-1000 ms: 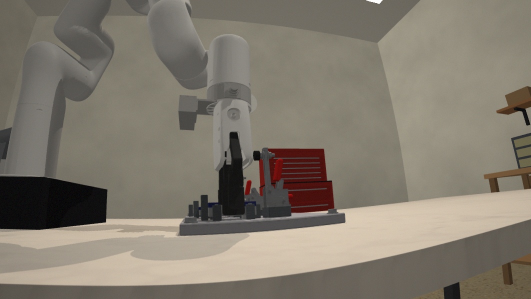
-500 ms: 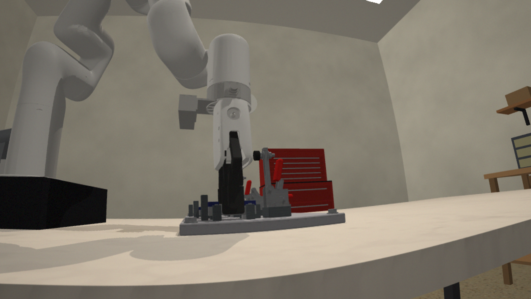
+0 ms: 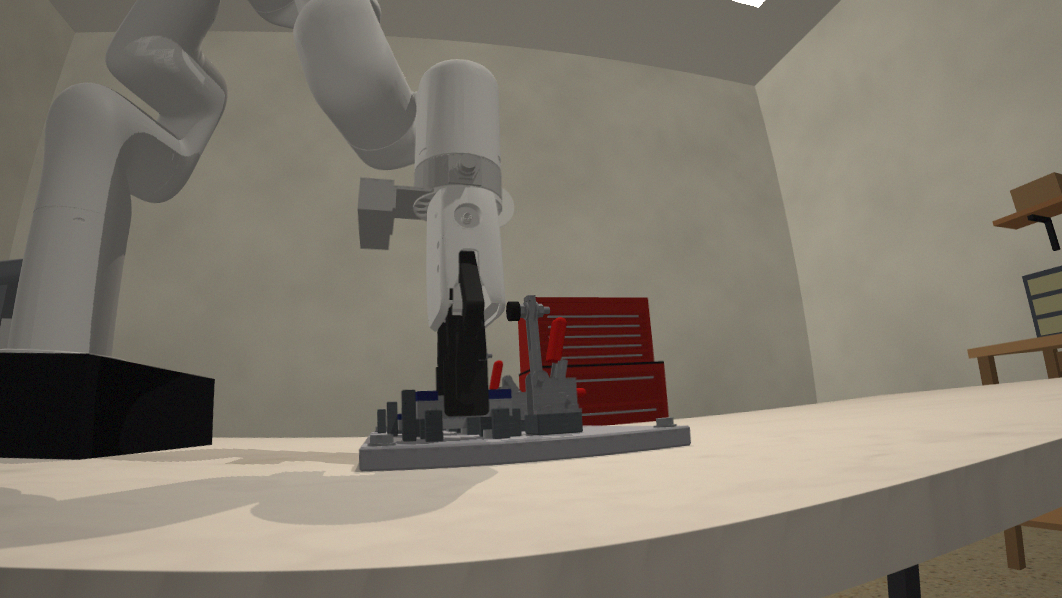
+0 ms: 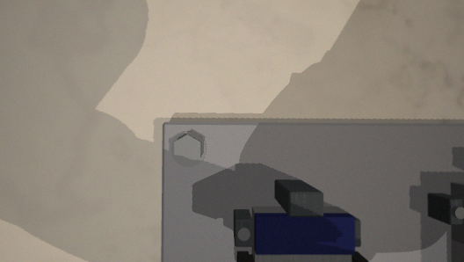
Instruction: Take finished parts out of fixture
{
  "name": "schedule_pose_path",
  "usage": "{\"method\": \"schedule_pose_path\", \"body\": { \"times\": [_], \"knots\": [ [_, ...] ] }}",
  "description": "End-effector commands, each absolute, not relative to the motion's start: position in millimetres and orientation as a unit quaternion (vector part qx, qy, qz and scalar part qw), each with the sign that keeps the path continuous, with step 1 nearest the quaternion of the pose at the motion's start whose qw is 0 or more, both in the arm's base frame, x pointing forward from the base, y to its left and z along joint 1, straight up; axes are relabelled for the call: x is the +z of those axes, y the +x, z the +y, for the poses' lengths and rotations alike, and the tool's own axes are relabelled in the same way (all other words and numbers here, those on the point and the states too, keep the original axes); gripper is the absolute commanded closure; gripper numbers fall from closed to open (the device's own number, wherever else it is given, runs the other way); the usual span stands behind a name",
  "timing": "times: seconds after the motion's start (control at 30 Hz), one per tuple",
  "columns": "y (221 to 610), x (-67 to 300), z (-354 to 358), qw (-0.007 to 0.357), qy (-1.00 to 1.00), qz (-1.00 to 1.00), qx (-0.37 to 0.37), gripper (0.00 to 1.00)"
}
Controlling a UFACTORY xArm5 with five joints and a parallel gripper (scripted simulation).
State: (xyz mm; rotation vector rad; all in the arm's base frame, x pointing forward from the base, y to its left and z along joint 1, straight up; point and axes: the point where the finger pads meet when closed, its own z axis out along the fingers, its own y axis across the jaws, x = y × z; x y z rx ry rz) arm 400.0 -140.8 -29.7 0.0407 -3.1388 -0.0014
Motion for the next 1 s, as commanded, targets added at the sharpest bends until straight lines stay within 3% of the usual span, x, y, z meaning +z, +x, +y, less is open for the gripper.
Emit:
{"method": "schedule_pose_path", "body": {
  "times": [0.0, 0.97],
  "knots": [
    [401, -23, -141, 0.0, 0.013, -1.0, 0.0, 1.0],
    [401, -3, -141, 0.0, 0.013, -1.0, 0.0, 1.0]
  ]
}}
